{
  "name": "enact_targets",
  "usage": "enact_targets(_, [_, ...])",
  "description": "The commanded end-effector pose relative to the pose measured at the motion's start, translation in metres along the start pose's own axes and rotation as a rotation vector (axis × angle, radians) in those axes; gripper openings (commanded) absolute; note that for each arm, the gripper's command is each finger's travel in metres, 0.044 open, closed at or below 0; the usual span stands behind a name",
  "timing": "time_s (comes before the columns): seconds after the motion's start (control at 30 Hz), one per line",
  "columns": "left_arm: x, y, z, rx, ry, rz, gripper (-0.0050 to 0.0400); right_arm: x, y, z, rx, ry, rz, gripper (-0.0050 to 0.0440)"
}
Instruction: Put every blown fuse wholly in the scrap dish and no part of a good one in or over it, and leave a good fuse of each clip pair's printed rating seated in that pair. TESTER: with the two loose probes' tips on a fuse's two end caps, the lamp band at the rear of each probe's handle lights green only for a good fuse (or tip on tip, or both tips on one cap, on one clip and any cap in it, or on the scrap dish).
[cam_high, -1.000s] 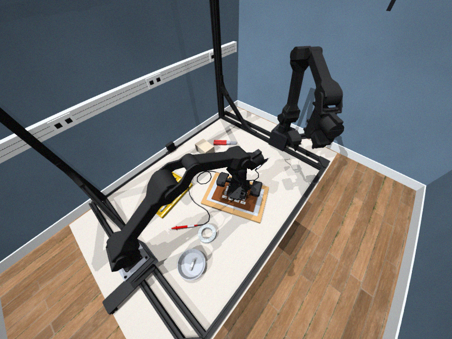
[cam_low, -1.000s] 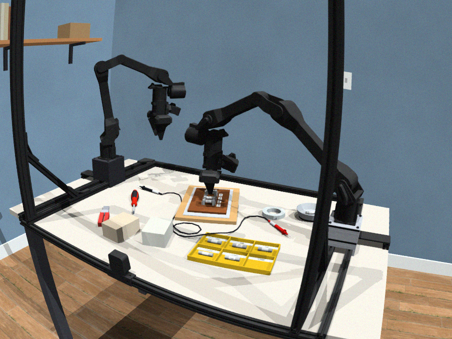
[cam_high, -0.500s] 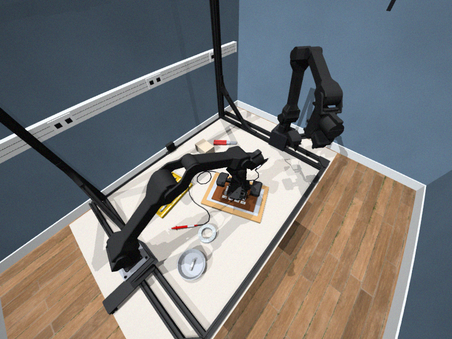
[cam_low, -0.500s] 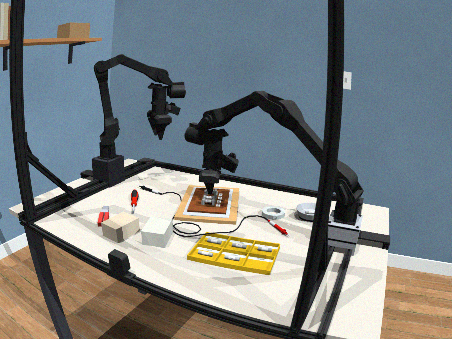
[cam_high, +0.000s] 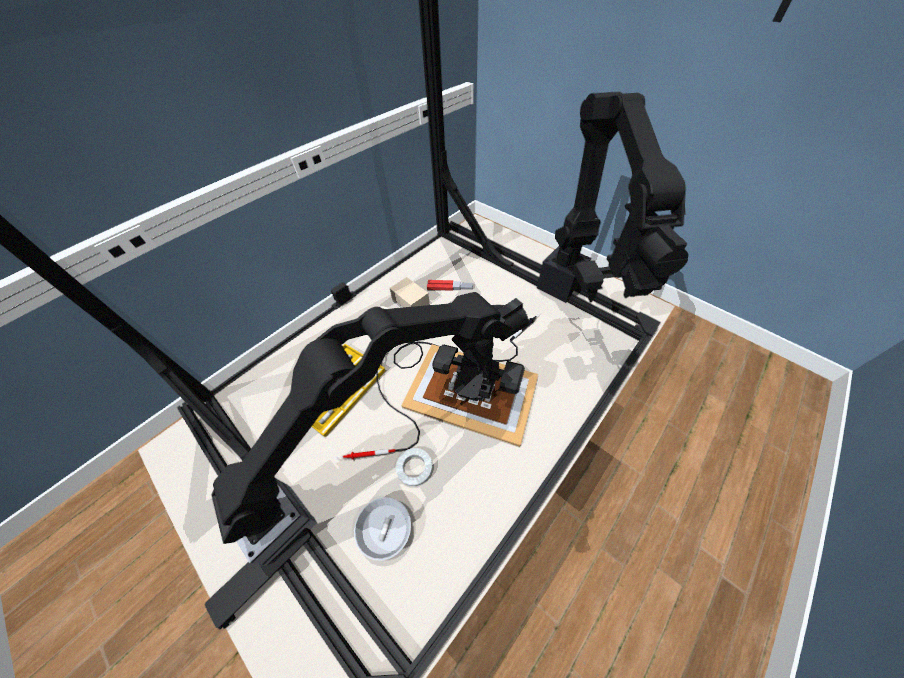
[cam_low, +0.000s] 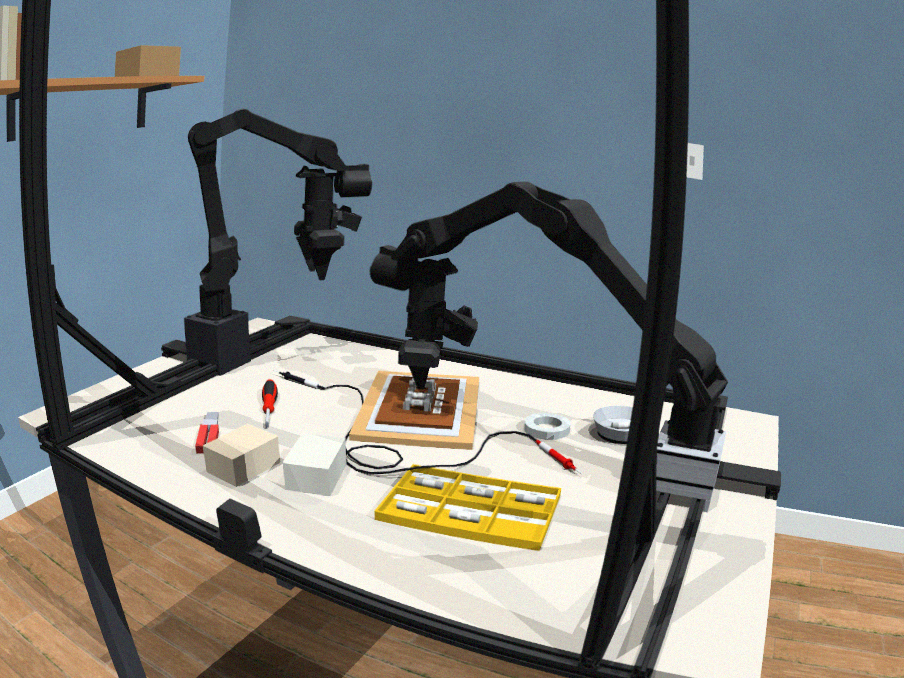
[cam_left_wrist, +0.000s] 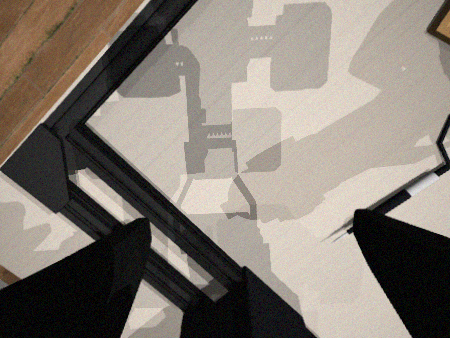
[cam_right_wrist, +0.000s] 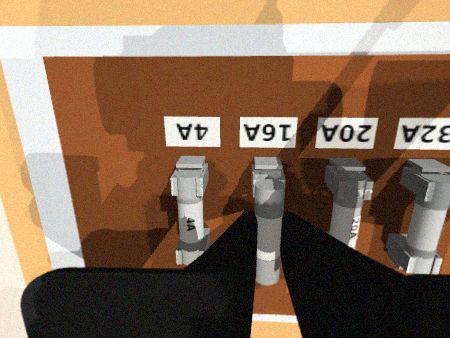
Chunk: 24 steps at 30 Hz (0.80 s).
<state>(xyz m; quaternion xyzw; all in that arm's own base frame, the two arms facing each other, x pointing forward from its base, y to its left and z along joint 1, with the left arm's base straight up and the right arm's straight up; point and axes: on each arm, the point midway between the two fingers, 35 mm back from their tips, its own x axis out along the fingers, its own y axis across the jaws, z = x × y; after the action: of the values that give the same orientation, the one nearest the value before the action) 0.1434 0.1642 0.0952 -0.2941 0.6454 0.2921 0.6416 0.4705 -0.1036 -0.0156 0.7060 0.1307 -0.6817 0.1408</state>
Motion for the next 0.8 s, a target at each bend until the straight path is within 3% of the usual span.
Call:
enact_targets(0.0, [-0.0057, 0.0004, 0.0042, 0.0, -0.023, 0.0, 0.04, 0.0148, -0.002, 0.009, 0.002, -0.029, -0.018, -0.005])
enact_targets(0.77, [-0.0057, 0.0004, 0.0042, 0.0, -0.023, 0.0, 0.04, 0.0168, -0.0023, 0.0109, 0.002, -0.029, -0.018, -0.005])
